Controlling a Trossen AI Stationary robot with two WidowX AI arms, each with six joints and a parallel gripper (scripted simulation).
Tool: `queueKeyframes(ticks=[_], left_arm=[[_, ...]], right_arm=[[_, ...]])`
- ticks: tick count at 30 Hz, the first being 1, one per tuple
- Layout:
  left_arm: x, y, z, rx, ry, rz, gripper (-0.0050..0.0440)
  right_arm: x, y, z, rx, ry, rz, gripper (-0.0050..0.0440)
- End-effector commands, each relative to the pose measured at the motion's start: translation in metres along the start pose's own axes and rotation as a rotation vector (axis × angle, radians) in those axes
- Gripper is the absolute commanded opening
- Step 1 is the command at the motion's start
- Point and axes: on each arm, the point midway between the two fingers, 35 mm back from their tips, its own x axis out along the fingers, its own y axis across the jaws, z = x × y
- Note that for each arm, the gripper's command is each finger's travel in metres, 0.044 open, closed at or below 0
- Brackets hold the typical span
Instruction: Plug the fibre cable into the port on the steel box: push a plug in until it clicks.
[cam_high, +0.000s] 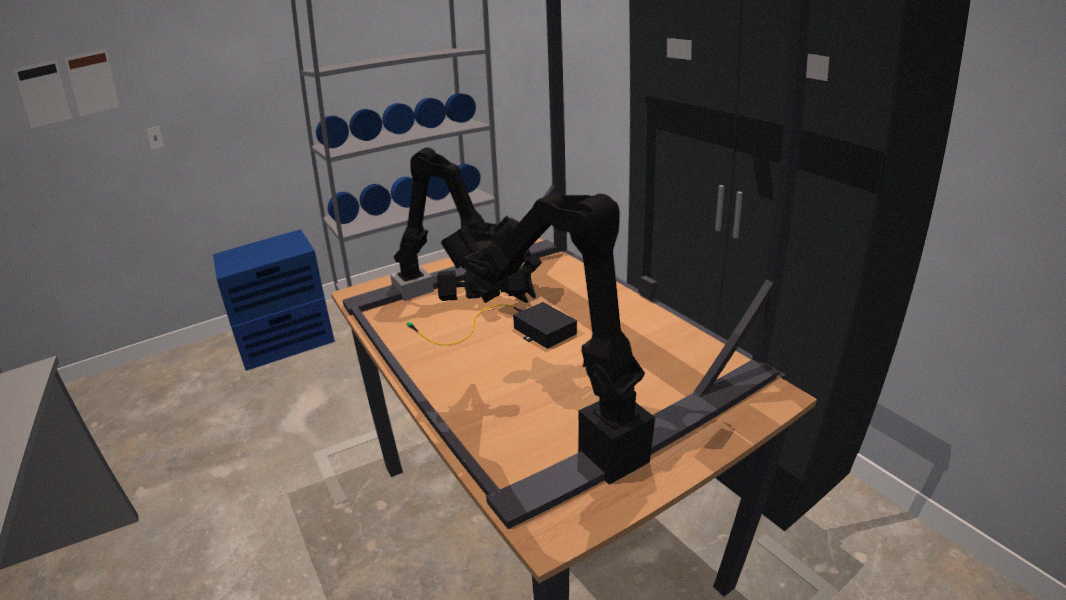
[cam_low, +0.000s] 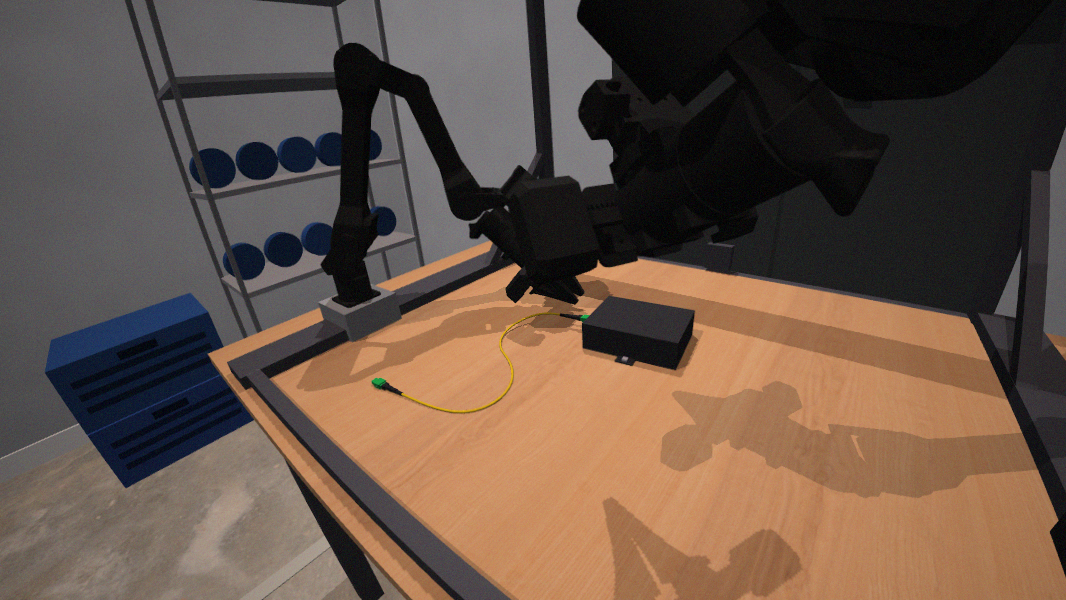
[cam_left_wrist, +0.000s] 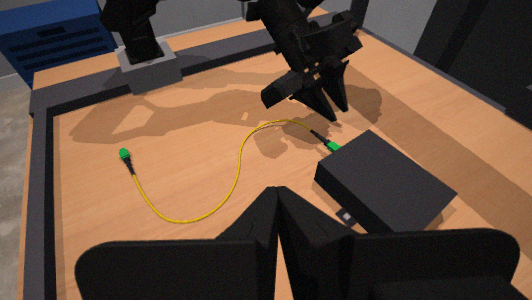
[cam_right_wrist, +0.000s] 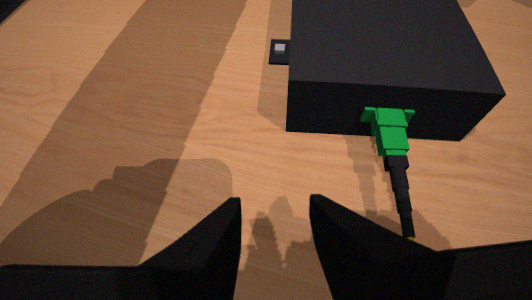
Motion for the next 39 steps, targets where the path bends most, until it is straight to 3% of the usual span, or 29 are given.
queueKeyframes(ticks=[1, 10, 17, 23, 39], left_arm=[[-0.003, 0.002, 0.008, 0.014, -0.016, 0.009, -0.0050], [-0.003, 0.002, 0.008, 0.014, -0.016, 0.009, -0.0050], [-0.003, 0.002, 0.008, 0.014, -0.016, 0.009, -0.0050], [-0.003, 0.002, 0.008, 0.014, -0.016, 0.009, -0.0050], [-0.003, 0.002, 0.008, 0.014, -0.016, 0.009, -0.0050]], right_arm=[[-0.010, -0.008, -0.001, 0.038, -0.087, -0.001, 0.0136], [-0.020, -0.053, -0.034, -0.016, -0.130, -0.121, 0.0136], [-0.026, -0.051, -0.018, 0.018, -0.228, -0.102, 0.0136], [-0.026, -0.050, -0.019, 0.016, -0.228, -0.099, 0.0136], [0.009, -0.050, -0.004, 0.024, -0.239, -0.089, 0.0136]])
